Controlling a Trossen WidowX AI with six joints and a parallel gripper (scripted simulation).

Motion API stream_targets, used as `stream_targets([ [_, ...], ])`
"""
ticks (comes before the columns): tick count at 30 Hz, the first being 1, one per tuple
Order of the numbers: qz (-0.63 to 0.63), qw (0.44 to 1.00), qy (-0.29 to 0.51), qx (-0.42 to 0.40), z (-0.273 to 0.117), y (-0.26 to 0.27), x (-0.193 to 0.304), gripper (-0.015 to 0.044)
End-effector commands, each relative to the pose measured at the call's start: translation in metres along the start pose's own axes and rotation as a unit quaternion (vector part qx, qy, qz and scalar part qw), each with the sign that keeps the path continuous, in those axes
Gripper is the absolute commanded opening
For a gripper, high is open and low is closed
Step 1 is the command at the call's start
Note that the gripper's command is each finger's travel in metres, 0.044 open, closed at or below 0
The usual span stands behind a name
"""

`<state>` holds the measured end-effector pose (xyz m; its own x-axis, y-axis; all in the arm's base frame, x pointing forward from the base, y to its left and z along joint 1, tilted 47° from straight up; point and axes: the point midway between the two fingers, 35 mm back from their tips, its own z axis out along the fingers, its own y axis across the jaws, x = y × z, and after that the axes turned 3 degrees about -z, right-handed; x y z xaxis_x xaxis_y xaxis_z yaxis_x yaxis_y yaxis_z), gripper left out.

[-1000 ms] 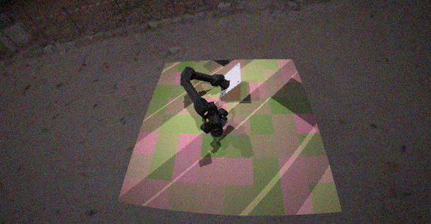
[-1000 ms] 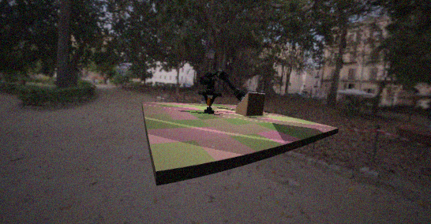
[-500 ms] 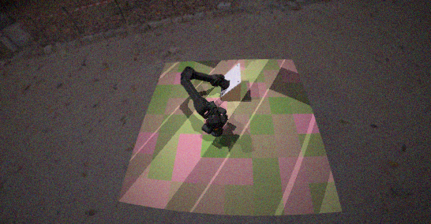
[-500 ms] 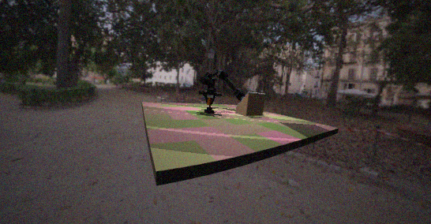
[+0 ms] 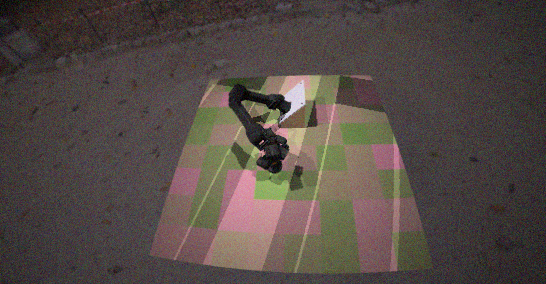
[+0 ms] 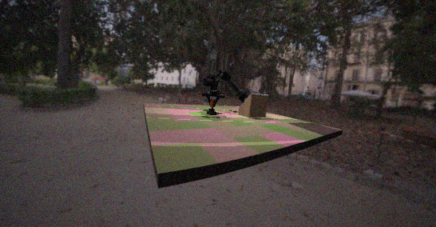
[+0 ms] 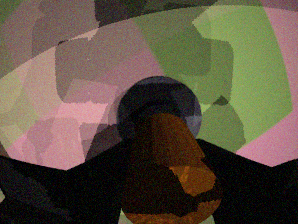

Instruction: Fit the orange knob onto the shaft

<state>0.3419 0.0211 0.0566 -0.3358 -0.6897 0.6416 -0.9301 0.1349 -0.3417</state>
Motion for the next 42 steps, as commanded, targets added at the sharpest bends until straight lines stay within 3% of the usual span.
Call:
stream_targets([
  [1,-0.003,1.000,0.000,0.001,0.0003,0.0002,-0.0002,0.0000],
  [16,-0.007,1.000,0.000,0.001,-0.0039,-0.0021,-0.0012,0.0000],
  [23,-0.106,0.994,0.000,0.001,-0.0055,-0.0044,-0.0014,0.0000],
  [42,-0.107,0.994,0.000,0.001,-0.0032,-0.0052,-0.0015,0.0000],
])
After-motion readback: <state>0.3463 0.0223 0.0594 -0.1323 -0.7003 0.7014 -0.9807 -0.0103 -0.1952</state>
